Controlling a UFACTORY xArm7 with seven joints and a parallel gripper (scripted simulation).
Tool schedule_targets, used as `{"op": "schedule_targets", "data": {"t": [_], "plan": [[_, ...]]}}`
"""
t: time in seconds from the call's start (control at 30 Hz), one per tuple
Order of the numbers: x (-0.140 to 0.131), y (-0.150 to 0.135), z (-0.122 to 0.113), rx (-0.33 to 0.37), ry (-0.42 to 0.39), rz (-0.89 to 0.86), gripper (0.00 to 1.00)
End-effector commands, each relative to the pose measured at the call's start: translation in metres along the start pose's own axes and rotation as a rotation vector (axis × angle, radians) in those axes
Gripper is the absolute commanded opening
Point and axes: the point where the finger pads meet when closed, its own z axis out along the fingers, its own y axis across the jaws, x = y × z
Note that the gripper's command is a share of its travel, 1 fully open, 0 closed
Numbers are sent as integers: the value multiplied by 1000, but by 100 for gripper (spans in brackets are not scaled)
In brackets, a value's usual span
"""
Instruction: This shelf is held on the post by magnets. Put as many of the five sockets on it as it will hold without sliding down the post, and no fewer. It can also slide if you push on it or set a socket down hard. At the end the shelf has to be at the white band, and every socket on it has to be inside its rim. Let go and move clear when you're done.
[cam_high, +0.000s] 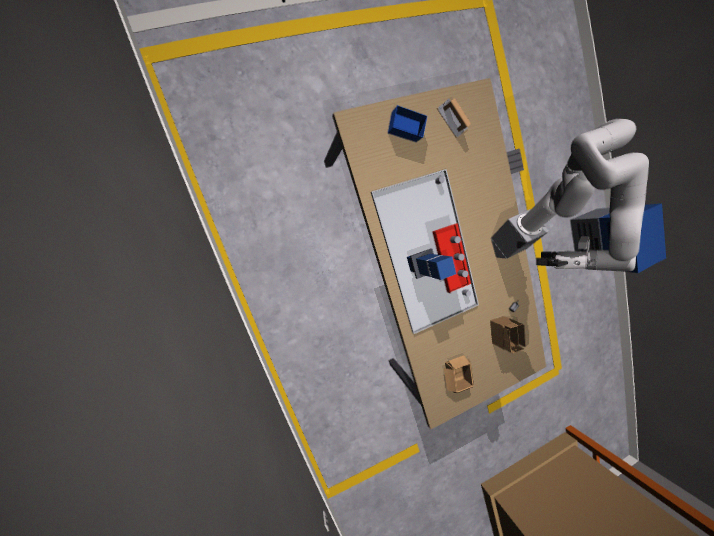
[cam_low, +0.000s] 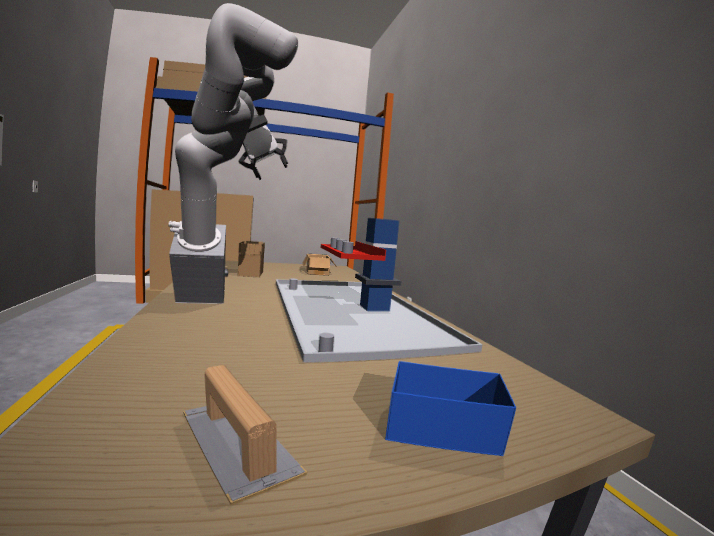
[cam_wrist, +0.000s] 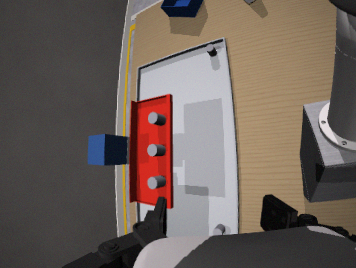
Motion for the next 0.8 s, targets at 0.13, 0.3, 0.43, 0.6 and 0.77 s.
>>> {"op": "schedule_targets", "data": {"t": [0.13,0.3,0.43,0.6,0.77], "plan": [[1,23,-46,222,-110,64,100],[4,35,-71,342,-162,109,100],[4,35,-71,342,-163,109,100],[4,35,-71,342,-163,109,100],[4,35,-71,342,-163,109,100]]}}
